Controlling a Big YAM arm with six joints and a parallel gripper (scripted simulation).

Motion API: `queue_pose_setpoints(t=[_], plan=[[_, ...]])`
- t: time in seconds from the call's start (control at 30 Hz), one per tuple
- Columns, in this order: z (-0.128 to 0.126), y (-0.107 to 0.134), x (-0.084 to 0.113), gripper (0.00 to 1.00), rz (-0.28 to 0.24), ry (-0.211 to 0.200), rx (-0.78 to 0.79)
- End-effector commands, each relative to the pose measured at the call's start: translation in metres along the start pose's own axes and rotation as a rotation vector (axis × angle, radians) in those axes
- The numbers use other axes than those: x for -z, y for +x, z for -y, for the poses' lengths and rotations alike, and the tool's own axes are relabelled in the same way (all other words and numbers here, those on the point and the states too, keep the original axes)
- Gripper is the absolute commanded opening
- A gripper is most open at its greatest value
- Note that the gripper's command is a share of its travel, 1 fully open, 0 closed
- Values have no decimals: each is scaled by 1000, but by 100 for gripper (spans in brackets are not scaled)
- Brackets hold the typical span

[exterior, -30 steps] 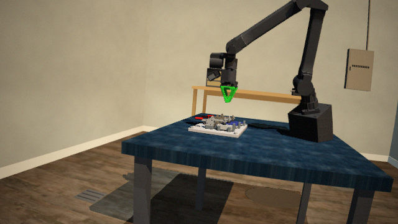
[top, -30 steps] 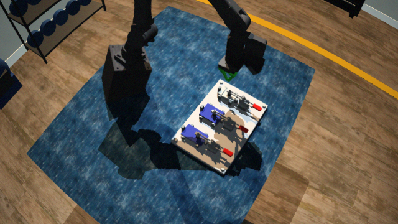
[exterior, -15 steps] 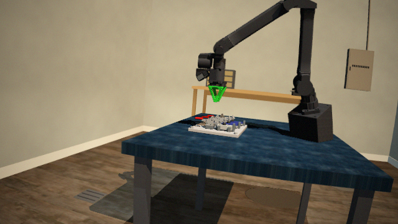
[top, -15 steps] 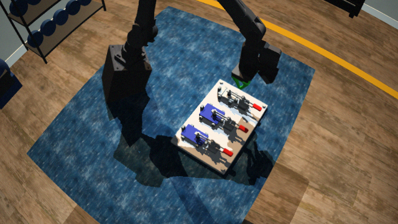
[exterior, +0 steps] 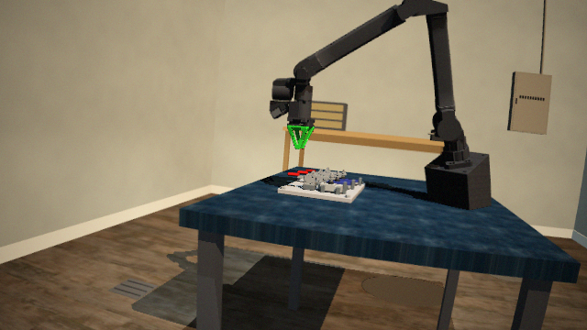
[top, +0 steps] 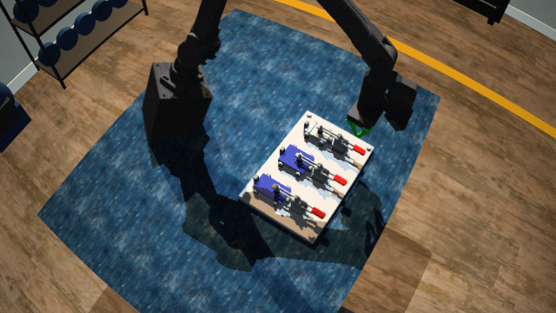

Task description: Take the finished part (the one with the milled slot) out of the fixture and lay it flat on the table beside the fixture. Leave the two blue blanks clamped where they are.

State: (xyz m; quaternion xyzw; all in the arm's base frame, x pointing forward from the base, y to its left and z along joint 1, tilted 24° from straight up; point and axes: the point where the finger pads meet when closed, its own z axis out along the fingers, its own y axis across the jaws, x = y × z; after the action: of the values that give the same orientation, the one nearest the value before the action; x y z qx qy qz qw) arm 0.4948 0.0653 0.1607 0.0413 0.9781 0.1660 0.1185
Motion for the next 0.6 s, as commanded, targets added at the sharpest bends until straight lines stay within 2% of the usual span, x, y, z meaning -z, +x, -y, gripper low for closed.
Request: queue_pose_setpoints(t=[0.0, 0.1, 0.23, 0.53, 0.57], plan=[[-5, -27, 16, 45, 33, -7, 22], [-8, -29, 24, 45, 50, -8, 27], [-8, -29, 24, 45, 50, -8, 28], [-16, -31, -1, 45, 49, -12, 25], [-12, -21, -11, 45, 28, -8, 18]])
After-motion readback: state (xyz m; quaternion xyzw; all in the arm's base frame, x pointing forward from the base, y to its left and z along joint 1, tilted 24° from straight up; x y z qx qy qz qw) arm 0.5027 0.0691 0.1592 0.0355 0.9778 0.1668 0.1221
